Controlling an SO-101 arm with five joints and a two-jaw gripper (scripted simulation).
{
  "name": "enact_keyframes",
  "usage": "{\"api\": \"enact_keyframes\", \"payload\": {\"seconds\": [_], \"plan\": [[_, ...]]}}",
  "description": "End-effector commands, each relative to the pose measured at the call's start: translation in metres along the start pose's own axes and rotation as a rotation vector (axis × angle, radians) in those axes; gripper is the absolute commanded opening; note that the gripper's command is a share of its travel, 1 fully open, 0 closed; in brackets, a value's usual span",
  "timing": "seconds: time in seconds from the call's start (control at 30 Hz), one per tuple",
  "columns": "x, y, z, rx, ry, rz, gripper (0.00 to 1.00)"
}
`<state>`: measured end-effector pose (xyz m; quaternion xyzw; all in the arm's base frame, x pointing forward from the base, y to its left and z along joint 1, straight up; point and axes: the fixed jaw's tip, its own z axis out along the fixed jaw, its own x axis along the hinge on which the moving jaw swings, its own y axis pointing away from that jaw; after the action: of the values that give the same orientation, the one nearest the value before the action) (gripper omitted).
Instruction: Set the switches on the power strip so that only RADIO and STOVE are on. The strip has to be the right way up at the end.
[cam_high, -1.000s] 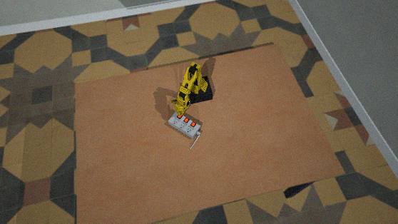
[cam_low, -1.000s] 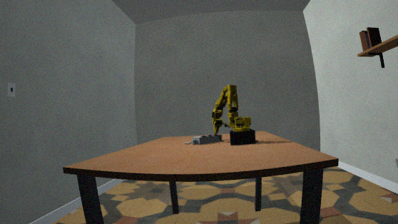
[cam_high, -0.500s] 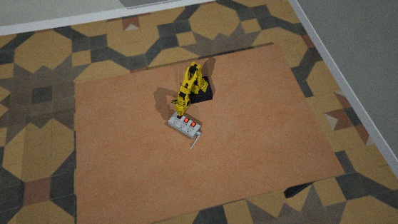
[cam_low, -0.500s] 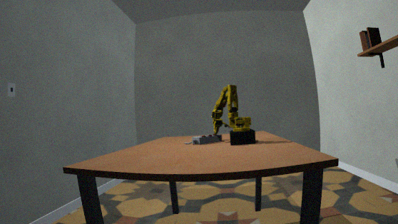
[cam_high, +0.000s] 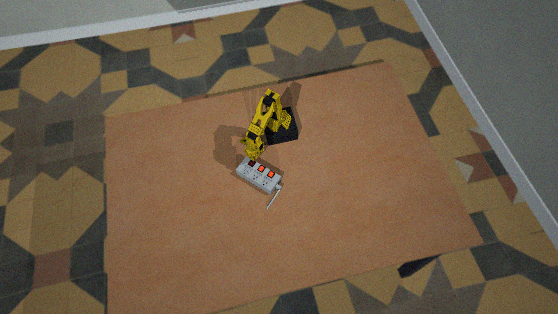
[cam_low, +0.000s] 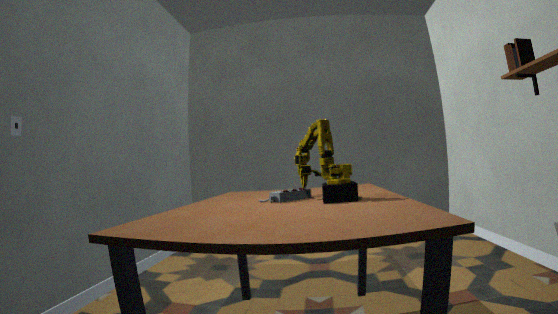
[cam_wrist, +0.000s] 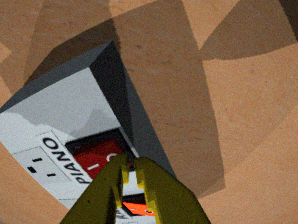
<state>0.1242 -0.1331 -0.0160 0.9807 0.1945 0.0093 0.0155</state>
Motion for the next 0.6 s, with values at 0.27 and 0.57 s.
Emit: {"api": "enact_keyframes", "payload": {"seconds": [0.27,0.57], "plan": [[0.0040,0.0034,-0.0124,0.034,-0.012,-0.019,0.00],[0.0040,0.0034,-0.0124,0.034,-0.012,-0.019,0.00]]}}
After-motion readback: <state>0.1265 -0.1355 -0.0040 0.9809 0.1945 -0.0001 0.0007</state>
